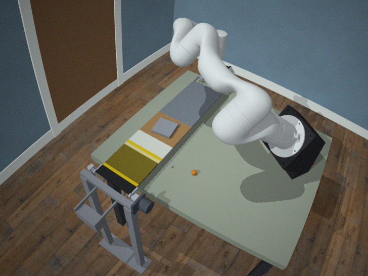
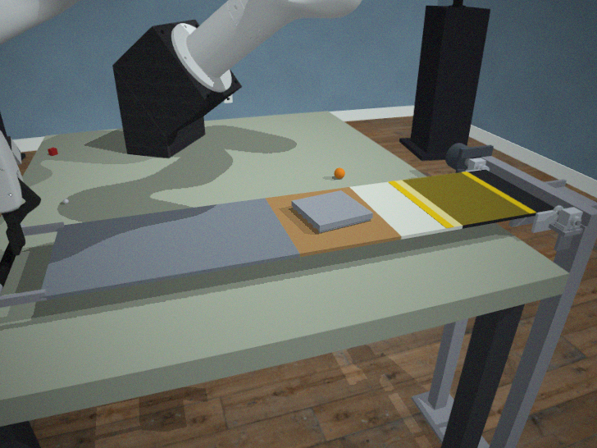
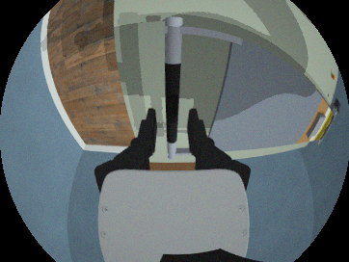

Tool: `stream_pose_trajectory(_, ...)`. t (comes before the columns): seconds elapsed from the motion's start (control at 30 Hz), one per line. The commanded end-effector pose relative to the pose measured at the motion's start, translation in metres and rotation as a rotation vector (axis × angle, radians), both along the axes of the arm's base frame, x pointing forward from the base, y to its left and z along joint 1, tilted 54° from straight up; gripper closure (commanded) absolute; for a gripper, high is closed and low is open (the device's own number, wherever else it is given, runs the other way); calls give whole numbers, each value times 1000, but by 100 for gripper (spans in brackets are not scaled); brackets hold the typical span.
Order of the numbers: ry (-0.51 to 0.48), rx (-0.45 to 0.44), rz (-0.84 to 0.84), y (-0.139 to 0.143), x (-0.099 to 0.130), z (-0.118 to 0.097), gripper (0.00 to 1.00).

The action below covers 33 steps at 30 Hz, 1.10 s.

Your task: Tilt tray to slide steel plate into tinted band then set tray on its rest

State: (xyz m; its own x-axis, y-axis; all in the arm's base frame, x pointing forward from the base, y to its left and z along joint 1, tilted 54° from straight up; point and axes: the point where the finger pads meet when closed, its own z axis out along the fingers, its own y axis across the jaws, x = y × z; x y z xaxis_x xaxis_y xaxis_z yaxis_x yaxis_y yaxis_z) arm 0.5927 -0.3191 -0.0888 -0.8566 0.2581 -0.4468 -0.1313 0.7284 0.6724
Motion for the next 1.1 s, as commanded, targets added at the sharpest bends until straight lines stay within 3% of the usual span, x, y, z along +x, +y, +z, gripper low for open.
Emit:
stream_pose_trajectory(0.0, -1, -1, -1, -1, 0, 1, 60)
stream_pose_trajectory(1.07, -1, -1, -1, 7, 7, -7, 60)
